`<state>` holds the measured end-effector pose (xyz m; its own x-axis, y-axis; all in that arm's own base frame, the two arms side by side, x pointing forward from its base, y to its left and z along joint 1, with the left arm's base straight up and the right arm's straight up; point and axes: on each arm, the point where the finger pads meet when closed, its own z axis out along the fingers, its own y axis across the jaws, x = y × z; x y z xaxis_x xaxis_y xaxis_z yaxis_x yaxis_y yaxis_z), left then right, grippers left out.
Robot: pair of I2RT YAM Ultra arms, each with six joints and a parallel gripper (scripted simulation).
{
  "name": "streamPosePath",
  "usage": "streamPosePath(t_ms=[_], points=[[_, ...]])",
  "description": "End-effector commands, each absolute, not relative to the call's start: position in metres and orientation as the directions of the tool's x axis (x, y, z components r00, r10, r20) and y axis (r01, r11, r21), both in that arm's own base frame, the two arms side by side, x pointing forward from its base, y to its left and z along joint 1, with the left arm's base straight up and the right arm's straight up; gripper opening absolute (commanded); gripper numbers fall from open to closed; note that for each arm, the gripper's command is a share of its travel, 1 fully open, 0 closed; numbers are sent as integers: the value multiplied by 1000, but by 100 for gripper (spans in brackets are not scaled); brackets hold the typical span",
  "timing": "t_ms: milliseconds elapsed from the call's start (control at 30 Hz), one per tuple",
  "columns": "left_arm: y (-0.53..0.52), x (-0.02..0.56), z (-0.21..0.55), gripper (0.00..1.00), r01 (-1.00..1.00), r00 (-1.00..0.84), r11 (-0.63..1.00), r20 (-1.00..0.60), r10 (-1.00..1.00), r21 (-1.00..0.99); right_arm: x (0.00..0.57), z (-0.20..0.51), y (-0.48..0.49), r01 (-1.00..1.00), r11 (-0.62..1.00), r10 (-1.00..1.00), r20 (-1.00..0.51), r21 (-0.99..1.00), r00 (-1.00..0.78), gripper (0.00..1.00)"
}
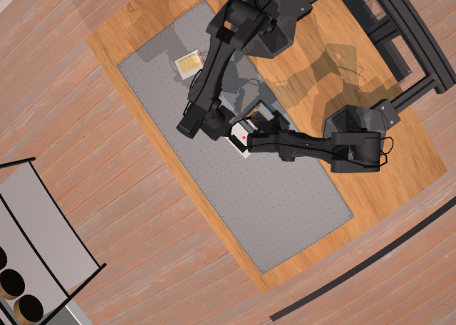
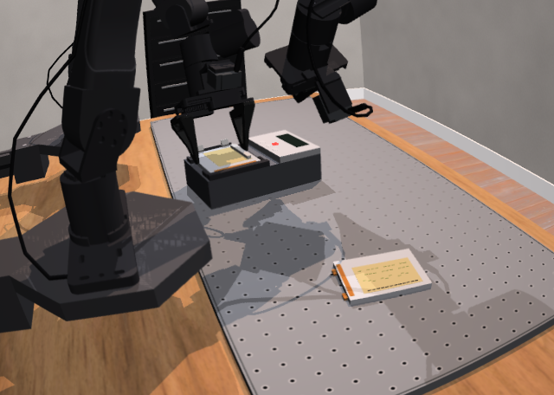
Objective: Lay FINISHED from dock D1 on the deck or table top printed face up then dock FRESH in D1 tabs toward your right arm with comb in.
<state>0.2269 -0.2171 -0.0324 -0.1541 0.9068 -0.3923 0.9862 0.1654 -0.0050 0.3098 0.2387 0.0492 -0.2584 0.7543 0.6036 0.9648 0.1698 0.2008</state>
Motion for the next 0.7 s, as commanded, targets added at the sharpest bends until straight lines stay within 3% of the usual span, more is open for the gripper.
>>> streamPosePath(t_ms=[0, 667], points=[[-220, 230, -29, 0, 986, -151, 166, -404, 902, 4, 320, 77, 240, 957, 157, 736, 617, 245, -279, 0], [-220, 230, -29, 0, 986, -151, 166, -404, 902, 4, 317, 93, 238, 959, 158, 739, 617, 234, -272, 0]])
